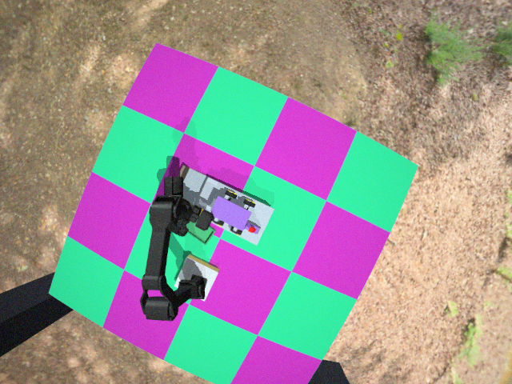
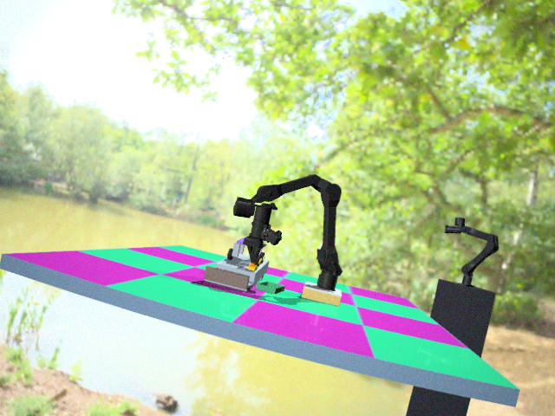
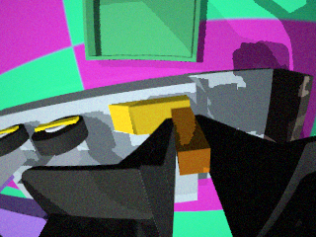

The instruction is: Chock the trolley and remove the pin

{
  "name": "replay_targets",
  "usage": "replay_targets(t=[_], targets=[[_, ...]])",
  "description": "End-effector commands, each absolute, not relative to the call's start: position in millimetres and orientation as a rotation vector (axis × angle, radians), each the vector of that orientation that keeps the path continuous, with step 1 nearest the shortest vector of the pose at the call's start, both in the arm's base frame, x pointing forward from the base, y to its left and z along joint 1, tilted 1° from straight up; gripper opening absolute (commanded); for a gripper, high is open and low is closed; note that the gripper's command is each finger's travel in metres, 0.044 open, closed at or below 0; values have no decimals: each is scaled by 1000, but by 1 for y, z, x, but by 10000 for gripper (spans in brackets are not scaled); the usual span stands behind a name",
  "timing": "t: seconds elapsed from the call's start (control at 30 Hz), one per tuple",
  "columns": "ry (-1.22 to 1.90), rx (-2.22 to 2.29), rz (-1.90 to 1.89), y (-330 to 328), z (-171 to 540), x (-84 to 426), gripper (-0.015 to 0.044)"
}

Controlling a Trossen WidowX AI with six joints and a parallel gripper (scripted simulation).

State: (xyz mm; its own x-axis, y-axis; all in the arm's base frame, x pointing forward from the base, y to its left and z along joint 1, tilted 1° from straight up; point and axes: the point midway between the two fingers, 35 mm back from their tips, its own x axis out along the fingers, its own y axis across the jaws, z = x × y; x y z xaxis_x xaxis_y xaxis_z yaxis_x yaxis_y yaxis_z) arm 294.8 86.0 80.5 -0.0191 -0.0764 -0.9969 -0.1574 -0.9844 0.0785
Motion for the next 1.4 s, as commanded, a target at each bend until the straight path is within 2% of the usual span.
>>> replay_targets(t=[0.0, 1.37], targets=[[259, -2168, 2189, 81, 81, 294, 0], [256, -2159, 2190, 54, 81, 291, 0]])
